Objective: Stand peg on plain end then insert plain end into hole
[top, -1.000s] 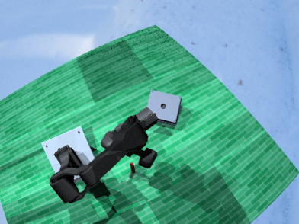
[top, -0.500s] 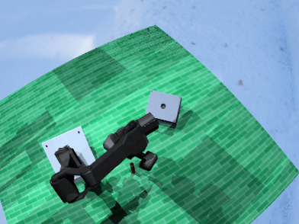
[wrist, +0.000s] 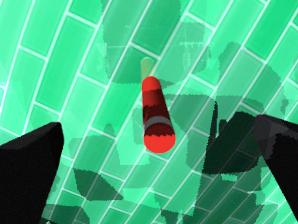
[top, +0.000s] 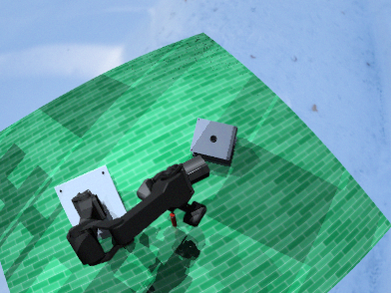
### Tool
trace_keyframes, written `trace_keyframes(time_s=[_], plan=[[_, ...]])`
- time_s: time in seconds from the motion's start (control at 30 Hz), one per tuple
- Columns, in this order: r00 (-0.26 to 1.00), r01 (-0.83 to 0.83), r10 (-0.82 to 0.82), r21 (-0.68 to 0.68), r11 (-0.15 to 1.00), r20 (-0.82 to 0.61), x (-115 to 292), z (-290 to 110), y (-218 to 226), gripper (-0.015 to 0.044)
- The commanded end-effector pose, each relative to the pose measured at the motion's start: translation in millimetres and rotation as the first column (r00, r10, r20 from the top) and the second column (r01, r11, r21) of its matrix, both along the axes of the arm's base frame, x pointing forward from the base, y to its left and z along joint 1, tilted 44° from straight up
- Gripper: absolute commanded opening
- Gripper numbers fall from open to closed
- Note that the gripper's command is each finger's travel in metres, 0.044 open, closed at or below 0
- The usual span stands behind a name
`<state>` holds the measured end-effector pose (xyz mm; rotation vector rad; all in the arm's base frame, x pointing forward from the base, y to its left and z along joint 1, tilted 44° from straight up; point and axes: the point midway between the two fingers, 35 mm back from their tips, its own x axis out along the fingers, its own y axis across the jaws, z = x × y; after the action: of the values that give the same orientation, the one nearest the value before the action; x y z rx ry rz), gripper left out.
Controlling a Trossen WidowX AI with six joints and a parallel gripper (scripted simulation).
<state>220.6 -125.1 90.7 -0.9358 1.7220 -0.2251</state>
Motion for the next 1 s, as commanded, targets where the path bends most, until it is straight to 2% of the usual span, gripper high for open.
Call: trace_keyframes(time_s=[0.0,0.7,0.97], plan=[[1.000,-0.003,0.003,-0.003,1.000,-0.008,-2,-5,-4,0.0440],[1.000,-0.002,0.002,-0.009,1.000,-0.008,-7,-26,-26,0.0440],[1.000,0.001,-0.001,-0.006,1.000,-0.001,-5,-24,-25,0.0230]])
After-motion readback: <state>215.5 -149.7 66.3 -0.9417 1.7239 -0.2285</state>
